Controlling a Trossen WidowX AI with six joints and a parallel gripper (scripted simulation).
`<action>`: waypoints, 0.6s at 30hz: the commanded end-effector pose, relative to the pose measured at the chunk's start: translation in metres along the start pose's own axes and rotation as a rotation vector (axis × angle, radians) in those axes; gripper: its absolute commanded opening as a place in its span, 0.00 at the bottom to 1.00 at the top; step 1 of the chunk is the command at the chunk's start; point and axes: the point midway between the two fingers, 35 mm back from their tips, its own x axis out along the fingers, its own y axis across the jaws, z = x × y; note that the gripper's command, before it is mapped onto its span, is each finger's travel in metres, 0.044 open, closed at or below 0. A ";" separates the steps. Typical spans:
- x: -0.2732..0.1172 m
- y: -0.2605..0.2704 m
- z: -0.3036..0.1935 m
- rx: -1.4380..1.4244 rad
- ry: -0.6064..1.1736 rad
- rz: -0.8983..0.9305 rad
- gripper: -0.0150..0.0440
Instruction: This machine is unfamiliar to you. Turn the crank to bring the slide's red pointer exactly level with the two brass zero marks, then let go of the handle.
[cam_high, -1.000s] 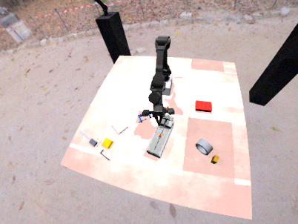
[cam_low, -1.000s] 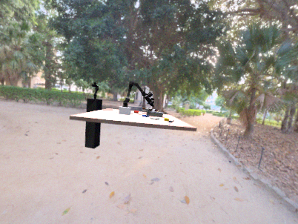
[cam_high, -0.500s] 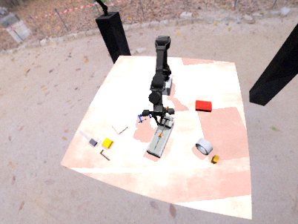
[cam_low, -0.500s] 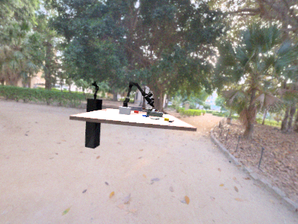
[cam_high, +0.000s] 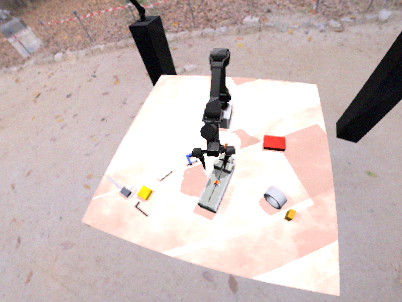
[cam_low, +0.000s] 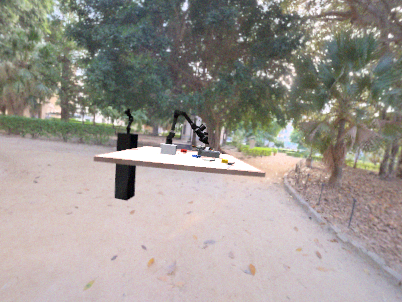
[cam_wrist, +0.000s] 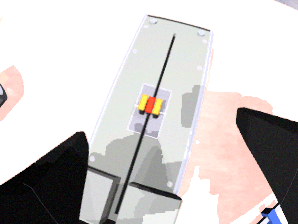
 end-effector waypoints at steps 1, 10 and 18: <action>0.000 0.000 0.000 0.000 0.000 -0.001 0.91; 0.000 0.000 0.000 0.000 0.000 -0.001 0.51; 0.000 0.000 0.000 0.000 0.000 -0.001 0.25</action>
